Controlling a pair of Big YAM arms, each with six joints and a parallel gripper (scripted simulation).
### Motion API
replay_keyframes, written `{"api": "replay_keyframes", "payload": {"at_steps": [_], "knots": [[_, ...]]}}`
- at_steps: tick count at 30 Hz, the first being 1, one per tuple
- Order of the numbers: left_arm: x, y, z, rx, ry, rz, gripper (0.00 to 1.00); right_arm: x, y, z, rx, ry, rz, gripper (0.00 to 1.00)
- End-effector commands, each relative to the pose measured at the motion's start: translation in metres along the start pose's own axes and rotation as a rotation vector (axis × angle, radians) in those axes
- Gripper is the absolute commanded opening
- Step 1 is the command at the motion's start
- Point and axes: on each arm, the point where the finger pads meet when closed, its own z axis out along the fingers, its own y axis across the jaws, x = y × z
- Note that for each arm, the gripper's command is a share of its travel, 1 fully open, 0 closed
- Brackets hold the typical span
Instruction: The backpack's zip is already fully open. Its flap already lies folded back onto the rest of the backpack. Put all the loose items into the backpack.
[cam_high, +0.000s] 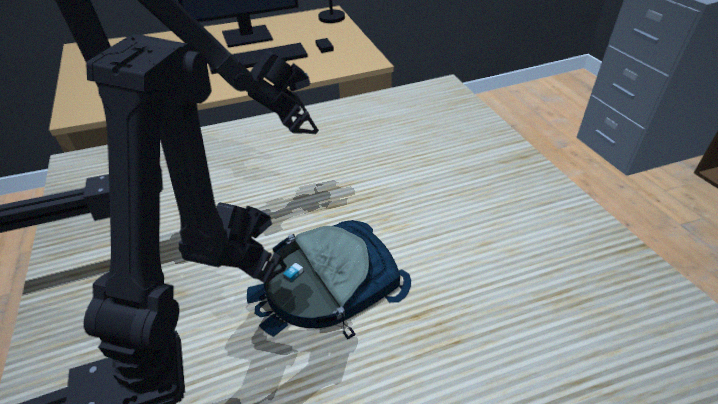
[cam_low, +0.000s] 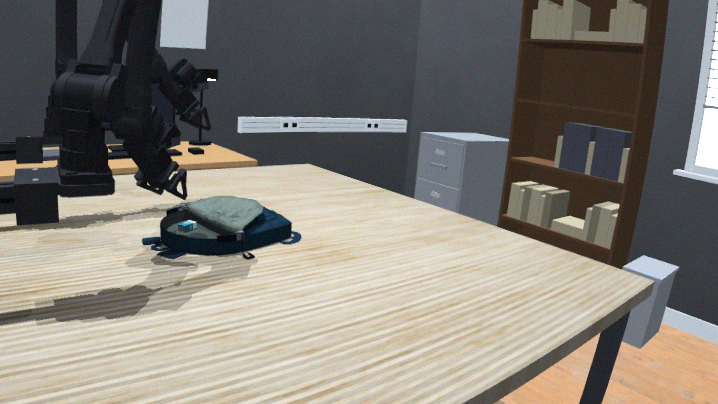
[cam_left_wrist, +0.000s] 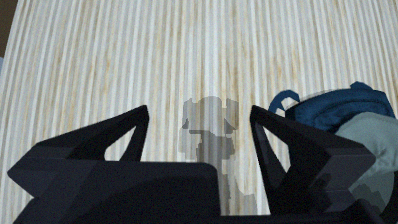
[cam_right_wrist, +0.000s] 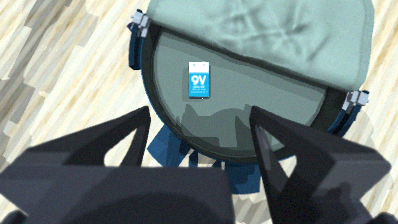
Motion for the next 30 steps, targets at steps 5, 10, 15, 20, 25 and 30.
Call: {"api": "replay_keyframes", "payload": {"at_steps": [5, 10, 15, 20, 25, 30], "knots": [[-0.017, 0.001, 0.000, -0.002, -0.033, 0.005, 0.90, -0.004, 0.006, -0.026, -0.010, -0.008, 0.014, 0.84], [-0.017, 0.001, 0.000, -0.002, -0.033, 0.005, 0.90, -0.009, -0.005, -0.026, -0.008, -0.028, 0.030, 0.90], [-0.017, 0.001, 0.000, -0.002, -0.033, 0.005, 0.90, 0.012, -0.039, -0.031, 0.001, -0.003, 0.008, 0.90], [-0.017, 0.001, 0.000, -0.002, -0.033, 0.005, 0.90, 0.021, -0.058, -0.038, 0.002, 0.005, 0.004, 0.90], [-0.017, 0.001, 0.000, -0.002, -0.033, 0.005, 0.90, 0.031, -0.089, -0.047, 0.002, 0.005, 0.003, 0.90], [-0.017, 0.001, 0.000, -0.002, -0.033, 0.005, 0.90, 0.041, -0.119, -0.056, -0.001, 0.007, 0.002, 0.90]]}}
